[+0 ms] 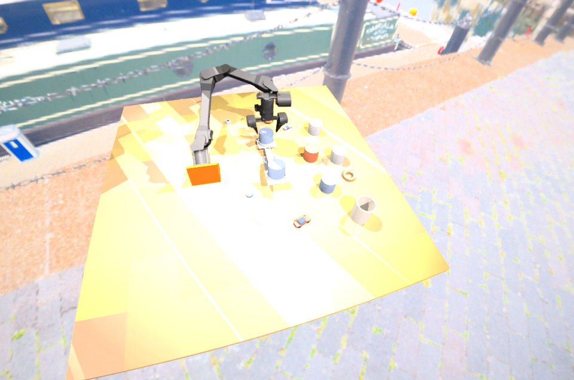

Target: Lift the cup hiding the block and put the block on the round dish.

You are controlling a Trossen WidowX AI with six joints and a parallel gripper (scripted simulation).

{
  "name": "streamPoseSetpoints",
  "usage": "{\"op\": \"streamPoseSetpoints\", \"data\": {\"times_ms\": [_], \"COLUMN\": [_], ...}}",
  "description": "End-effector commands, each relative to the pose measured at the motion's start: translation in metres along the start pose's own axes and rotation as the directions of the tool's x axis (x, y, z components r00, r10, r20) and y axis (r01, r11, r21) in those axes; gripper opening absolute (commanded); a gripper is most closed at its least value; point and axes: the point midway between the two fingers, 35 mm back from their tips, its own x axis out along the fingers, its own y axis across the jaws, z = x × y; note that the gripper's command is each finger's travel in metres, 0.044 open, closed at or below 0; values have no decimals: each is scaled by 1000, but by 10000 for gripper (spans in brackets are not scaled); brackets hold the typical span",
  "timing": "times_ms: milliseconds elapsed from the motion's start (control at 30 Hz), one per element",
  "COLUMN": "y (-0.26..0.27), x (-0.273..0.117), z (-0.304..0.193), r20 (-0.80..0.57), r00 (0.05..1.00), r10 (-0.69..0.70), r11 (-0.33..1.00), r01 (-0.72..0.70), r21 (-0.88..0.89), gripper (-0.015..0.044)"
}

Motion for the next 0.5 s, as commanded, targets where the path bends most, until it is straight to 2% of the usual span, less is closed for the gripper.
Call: {"op": "streamPoseSetpoints", "data": {"times_ms": [0, 467], "y": [2, 3], "x": [8, 31], "z": [0, 1], "r20": [4, 7], "r00": [1000, 1000], "r10": [5, 5], "r11": [1000, 1000], "r01": [-5, -5], "r21": [7, 6], "gripper": [440, 440]}}
